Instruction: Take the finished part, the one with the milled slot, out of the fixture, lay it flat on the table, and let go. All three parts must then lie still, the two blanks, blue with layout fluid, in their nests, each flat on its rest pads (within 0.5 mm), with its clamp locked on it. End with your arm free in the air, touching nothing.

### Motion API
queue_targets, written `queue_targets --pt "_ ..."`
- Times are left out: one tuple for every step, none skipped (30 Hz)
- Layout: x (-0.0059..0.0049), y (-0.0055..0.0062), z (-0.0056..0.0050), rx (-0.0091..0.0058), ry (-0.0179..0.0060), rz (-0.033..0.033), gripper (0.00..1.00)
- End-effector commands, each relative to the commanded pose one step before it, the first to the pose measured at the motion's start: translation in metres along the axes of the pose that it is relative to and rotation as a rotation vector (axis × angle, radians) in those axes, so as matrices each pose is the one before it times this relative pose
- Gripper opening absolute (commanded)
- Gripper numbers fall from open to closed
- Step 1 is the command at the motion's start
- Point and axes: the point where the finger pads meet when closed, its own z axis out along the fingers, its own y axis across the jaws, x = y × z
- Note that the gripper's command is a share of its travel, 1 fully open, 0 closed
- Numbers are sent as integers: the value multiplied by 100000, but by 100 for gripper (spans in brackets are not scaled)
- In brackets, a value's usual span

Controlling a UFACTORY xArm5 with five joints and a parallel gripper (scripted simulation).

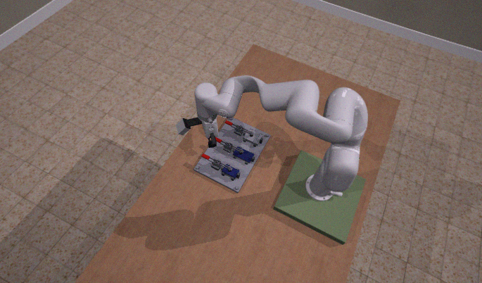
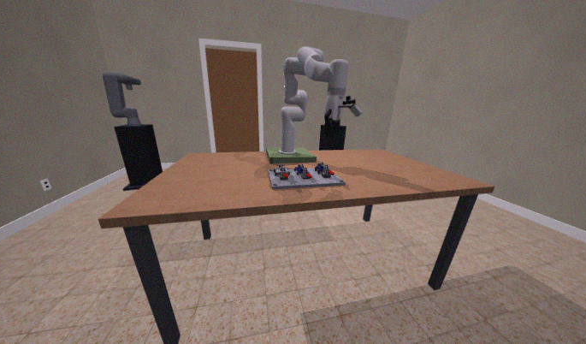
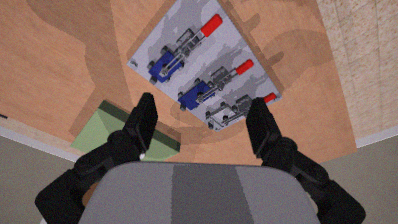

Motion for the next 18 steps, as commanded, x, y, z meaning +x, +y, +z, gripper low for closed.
queue_targets --pt "83 55 -178 -232 367 4 100" --pt "0 0 0 0 0 0 100" --pt "0 0 0 0 0 0 100" --pt "0 0 0 0 0 0 100" --pt "0 0 0 0 0 0 100" --pt "0 0 0 0 0 0 100" --pt "0 0 0 0 0 0 100" --pt "0 0 0 0 0 0 100" --pt "0 0 0 0 0 0 100" --pt "0 0 0 0 0 0 100" --pt "0 0 0 0 0 0 100" --pt "0 0 0 0 0 0 100" --pt "0 0 0 0 0 0 100" --pt "0 0 0 0 0 0 100" --pt "0 0 0 0 0 0 100" --pt "0 0 0 0 0 0 100" --pt "0 0 0 0 0 0 100" --pt "-145 97 14 2 -5 519 100"
